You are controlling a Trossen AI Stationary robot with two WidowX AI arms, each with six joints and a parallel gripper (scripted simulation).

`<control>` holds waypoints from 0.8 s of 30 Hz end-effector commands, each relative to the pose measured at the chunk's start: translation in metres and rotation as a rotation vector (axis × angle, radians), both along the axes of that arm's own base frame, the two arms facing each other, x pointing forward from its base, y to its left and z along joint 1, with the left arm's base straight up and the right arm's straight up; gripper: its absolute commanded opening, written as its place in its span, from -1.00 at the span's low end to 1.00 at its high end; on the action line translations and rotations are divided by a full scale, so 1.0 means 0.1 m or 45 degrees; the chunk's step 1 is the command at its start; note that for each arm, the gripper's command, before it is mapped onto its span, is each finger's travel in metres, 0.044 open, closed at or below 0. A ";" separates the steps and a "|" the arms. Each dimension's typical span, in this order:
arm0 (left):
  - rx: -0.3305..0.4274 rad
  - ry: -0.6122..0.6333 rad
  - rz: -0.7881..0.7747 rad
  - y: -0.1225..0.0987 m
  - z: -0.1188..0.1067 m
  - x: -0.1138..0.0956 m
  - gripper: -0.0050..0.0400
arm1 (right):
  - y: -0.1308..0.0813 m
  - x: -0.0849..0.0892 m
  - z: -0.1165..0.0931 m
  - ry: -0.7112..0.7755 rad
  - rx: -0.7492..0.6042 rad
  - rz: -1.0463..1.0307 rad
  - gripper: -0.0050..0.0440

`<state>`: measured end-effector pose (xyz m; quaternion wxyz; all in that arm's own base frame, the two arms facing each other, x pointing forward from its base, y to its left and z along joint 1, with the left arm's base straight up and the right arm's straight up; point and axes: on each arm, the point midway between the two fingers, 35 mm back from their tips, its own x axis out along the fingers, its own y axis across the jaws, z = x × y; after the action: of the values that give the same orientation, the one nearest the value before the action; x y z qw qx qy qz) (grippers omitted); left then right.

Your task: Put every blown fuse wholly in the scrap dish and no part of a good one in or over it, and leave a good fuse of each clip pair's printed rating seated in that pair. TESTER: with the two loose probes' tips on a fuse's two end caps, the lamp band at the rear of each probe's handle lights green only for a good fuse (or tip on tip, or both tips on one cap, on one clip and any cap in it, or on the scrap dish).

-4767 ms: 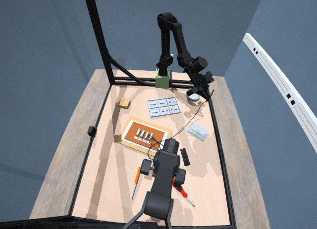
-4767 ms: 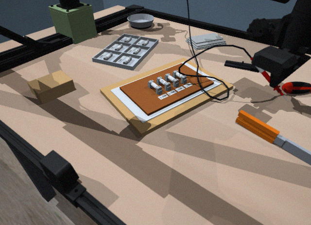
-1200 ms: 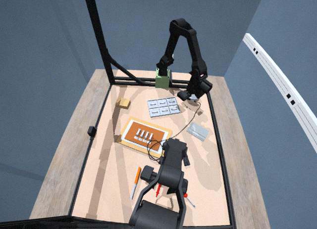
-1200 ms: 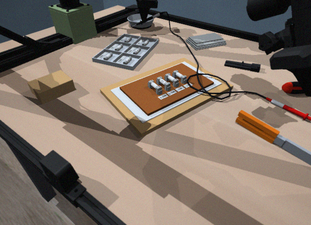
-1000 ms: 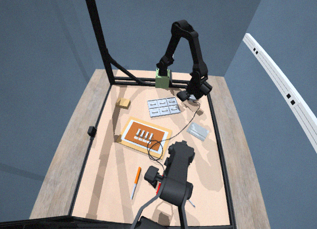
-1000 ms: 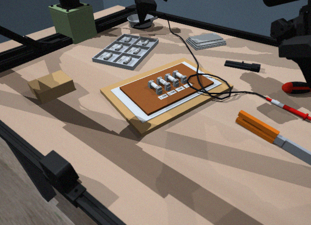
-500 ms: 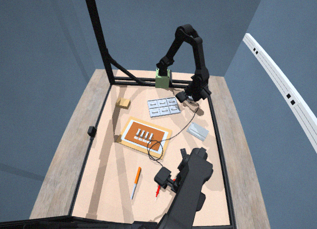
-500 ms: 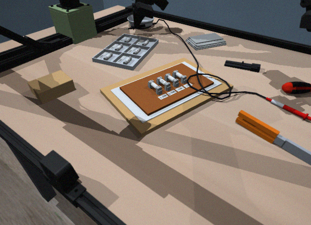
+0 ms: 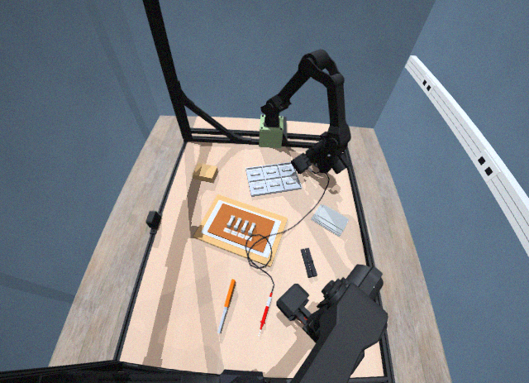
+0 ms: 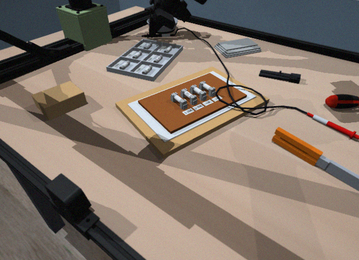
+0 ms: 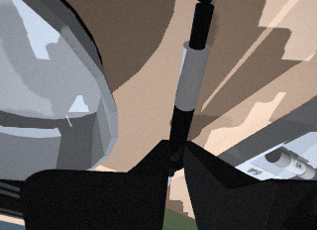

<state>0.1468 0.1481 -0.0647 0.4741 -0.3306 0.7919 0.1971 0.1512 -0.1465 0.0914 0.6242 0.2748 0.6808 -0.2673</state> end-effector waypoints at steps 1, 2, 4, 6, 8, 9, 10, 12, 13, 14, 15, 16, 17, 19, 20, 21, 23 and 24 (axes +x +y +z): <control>-0.017 0.023 0.007 0.01 -0.02 0.00 -1.00 | -0.16 -0.01 0.20 -0.098 -0.070 -0.071 0.84; -0.012 0.014 0.003 0.01 0.00 0.00 -1.00 | -0.19 -0.03 0.23 -0.113 -0.080 -0.090 0.84; -0.012 0.014 0.003 0.01 0.00 0.00 -1.00 | -0.21 -0.04 0.25 -0.126 -0.089 -0.108 0.84; -0.012 0.014 0.003 0.01 0.00 0.00 -1.00 | -0.24 -0.06 0.28 -0.123 -0.087 -0.108 0.84; -0.012 0.014 0.003 0.01 0.00 0.00 -1.00 | -0.26 -0.07 0.27 -0.112 -0.075 -0.108 0.84; -0.012 0.014 0.003 0.01 0.00 0.00 -1.00 | -0.26 -0.07 0.27 -0.112 -0.076 -0.108 0.84; -0.012 0.014 0.003 0.01 0.00 0.00 -1.00 | -0.26 -0.07 0.27 -0.111 -0.076 -0.108 0.84; -0.012 0.014 0.003 0.01 0.00 0.00 -1.00 | -0.24 -0.08 0.25 -0.103 -0.074 -0.109 0.84; -0.012 0.014 0.003 0.01 0.00 0.00 -0.09 | -0.24 -0.08 0.25 -0.103 -0.074 -0.109 0.84; -0.012 0.014 0.003 0.01 0.00 0.00 -0.09 | -0.24 -0.08 0.25 -0.103 -0.074 -0.109 0.84; -0.012 0.014 0.003 0.01 0.00 0.00 -0.09 | -0.24 -0.08 0.25 -0.103 -0.074 -0.109 0.84; -0.012 0.014 0.003 0.01 0.00 0.00 -0.09 | -0.24 -0.08 0.25 -0.103 -0.074 -0.109 0.84; -0.012 0.014 0.003 0.01 0.00 0.00 -0.09 | -0.24 -0.08 0.25 -0.103 -0.074 -0.109 0.84; -0.012 0.014 0.003 0.01 0.00 0.00 -0.09 | -0.24 -0.08 0.25 -0.103 -0.074 -0.109 0.84; -0.012 0.014 0.003 0.01 0.00 0.00 -0.09 | -0.24 -0.08 0.25 -0.103 -0.074 -0.109 0.84; -0.012 0.014 0.003 0.01 0.00 0.00 -0.09 | -0.24 -0.08 0.25 -0.103 -0.074 -0.109 0.84; -0.012 0.014 0.003 0.01 0.00 0.00 -0.09 | -0.24 -0.08 0.25 -0.103 -0.074 -0.109 0.84; -0.012 0.014 0.003 0.01 0.00 0.00 -0.09 | -0.24 -0.08 0.25 -0.103 -0.074 -0.109 0.84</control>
<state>0.1447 0.1461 -0.0656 0.4654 -0.3327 0.7970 0.1935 0.1407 -0.1673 0.1104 0.6390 0.2998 0.6420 -0.2994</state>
